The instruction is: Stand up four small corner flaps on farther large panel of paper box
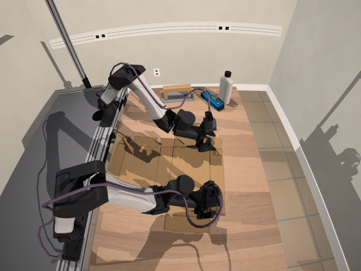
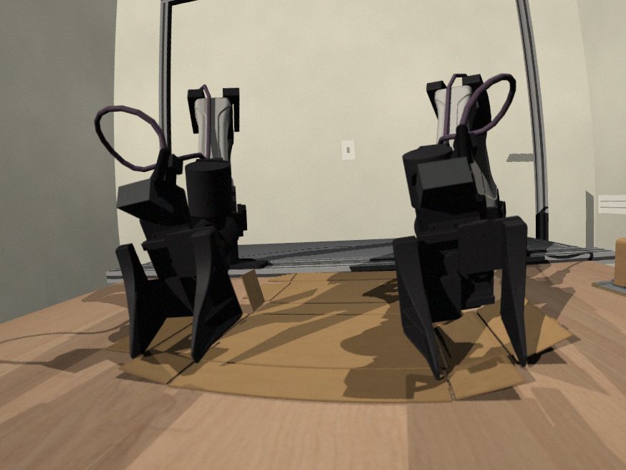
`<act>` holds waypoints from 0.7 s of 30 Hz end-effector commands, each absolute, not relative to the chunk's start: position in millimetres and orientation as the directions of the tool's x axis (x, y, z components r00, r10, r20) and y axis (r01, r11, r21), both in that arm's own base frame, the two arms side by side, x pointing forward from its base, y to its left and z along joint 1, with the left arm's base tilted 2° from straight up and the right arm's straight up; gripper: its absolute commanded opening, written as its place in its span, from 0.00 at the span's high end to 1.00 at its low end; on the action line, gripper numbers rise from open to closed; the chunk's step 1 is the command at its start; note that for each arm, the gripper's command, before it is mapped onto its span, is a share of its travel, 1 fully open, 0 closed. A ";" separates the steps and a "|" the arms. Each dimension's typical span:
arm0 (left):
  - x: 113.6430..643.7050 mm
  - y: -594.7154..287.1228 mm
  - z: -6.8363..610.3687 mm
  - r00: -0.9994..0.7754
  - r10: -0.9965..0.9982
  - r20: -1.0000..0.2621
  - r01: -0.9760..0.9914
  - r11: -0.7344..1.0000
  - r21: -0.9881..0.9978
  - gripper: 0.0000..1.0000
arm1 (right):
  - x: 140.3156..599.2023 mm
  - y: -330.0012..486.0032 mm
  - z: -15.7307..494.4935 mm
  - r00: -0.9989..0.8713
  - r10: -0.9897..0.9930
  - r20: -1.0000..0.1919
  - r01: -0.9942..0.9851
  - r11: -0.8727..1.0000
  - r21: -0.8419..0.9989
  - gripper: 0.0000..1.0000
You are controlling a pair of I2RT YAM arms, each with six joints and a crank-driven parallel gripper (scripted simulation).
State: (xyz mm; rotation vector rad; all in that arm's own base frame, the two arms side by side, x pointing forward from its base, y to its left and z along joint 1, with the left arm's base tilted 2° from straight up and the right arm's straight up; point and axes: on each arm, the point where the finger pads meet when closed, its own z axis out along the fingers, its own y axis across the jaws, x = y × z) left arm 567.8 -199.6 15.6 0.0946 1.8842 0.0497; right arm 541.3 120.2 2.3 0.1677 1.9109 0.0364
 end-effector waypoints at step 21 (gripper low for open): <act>565.2 -197.7 -3.1 -0.346 0.124 -0.930 0.049 0.992 0.114 0.19 | 550.1 135.8 43.7 -0.297 0.147 -0.944 0.074 0.989 0.131 0.19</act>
